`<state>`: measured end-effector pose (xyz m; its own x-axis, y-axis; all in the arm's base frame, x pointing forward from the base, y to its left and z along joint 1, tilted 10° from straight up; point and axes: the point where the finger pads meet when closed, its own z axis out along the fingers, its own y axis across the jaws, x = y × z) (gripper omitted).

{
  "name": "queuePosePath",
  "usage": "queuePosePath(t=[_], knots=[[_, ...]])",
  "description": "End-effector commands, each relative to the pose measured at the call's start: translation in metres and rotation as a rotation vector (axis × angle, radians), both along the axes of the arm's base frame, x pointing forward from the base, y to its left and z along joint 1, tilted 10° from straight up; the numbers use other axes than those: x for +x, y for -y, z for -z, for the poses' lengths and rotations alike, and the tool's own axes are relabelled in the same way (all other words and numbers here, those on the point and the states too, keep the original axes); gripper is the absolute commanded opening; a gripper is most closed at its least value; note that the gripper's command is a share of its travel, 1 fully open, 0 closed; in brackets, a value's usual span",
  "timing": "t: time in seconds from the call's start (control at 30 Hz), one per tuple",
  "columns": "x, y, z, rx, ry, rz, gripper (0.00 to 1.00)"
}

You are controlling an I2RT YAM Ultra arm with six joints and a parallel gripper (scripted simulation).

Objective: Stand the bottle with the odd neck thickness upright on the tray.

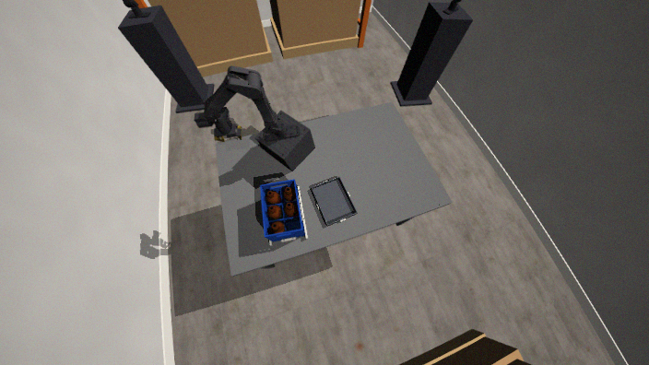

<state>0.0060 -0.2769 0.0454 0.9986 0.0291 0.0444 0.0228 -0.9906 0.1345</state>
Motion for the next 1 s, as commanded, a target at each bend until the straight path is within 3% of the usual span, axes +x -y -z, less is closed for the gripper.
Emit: queuePosePath(t=[0.0,0.7,0.83,0.97], knots=[[0.000,0.002,-0.002,-0.009,0.000,0.001,1.00],[0.006,0.006,-0.004,-0.002,-0.009,-0.040,1.00],[0.023,0.011,-0.006,-0.003,-0.022,-0.144,1.00],[0.055,0.018,-0.010,-0.009,-0.043,-0.328,1.00]])
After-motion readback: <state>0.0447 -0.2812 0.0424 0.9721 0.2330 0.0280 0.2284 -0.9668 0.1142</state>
